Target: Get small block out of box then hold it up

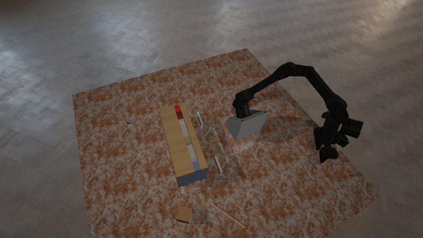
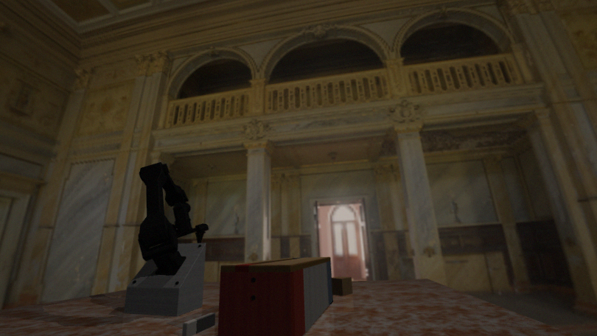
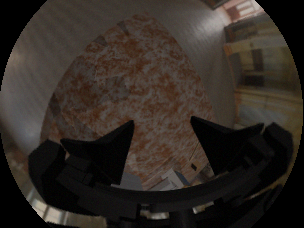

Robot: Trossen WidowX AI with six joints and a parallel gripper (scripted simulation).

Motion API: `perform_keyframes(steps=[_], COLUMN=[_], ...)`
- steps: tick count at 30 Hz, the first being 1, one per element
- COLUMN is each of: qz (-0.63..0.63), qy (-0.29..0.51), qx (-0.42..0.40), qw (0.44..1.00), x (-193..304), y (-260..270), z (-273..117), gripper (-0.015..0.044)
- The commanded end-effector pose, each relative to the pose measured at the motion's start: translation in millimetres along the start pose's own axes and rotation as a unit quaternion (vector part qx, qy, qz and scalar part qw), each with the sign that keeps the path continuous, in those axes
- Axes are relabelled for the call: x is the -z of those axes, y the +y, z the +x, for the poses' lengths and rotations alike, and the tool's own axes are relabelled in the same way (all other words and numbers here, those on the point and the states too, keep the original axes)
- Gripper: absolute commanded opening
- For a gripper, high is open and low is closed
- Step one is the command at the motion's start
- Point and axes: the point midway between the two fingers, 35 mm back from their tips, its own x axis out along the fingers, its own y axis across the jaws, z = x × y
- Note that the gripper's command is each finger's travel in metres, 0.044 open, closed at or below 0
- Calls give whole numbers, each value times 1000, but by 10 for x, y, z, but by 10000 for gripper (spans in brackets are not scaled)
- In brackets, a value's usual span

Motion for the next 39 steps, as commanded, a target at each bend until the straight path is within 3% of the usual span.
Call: perform_keyframes(steps=[1,7,10,18,23,29,39], qz=[8,250,379,706,859,974,950], qy=[-1,-28,-39,-56,-54,-37,10], qx=[0,2,0,-11,-26,-45,-9], qw=[1000,968,925,706,508,221,-312], x=[14,543,920,2251,3181,4277,5741], y=[-25,-702,-1020,-1632,-1713,-1473,-462], z=[-17,-467,-668,-1059,-1167,-1184,-1091], gripper=[400,400,400,400,400,400,400])
